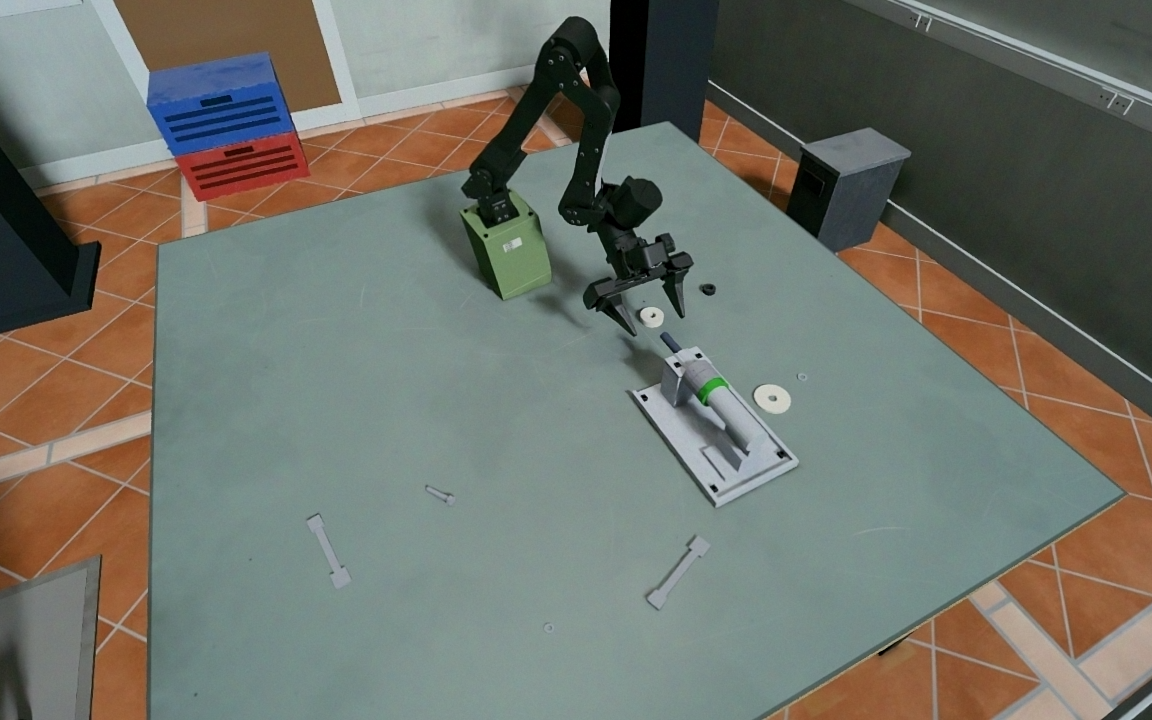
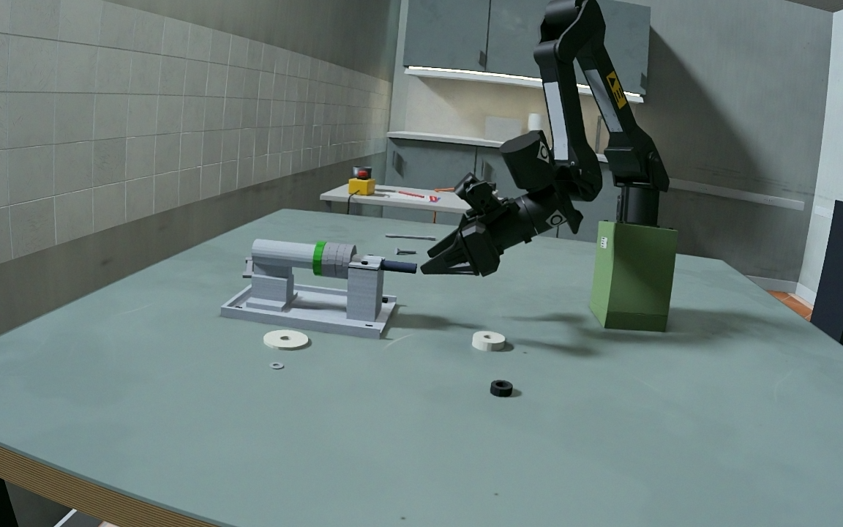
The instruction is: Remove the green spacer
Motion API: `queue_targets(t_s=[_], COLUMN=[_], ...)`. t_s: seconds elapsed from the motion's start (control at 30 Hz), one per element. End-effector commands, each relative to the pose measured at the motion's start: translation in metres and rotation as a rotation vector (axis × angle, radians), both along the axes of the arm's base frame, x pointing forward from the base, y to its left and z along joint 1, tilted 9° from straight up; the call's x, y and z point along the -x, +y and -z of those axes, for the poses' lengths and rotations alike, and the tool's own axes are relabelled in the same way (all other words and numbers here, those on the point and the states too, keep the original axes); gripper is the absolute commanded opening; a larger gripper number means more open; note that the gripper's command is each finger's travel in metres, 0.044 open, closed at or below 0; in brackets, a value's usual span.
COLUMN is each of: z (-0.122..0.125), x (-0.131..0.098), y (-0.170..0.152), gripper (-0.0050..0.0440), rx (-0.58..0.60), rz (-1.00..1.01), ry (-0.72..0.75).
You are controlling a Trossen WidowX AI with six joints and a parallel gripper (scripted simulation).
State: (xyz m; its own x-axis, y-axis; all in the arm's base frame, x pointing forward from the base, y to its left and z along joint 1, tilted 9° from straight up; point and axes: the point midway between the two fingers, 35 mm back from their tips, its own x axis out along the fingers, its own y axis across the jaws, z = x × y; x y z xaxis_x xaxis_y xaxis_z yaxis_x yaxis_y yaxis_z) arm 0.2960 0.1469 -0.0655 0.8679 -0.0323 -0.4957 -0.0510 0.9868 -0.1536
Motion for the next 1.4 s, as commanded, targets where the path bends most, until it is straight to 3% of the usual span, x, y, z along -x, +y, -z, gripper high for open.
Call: queue_targets(t_s=[0.0,0.93,1.37], z=[-0.004,0.015,0.012], x=[-0.004,-0.040,-0.041], y=[0.004,0.003,0.004], gripper=[0.0440,0.0440,0.0440], rx=[-0.008,-0.008,-0.014], rz=[-0.005,-0.006,-0.004], ry=[-0.019,-0.018,-0.025])
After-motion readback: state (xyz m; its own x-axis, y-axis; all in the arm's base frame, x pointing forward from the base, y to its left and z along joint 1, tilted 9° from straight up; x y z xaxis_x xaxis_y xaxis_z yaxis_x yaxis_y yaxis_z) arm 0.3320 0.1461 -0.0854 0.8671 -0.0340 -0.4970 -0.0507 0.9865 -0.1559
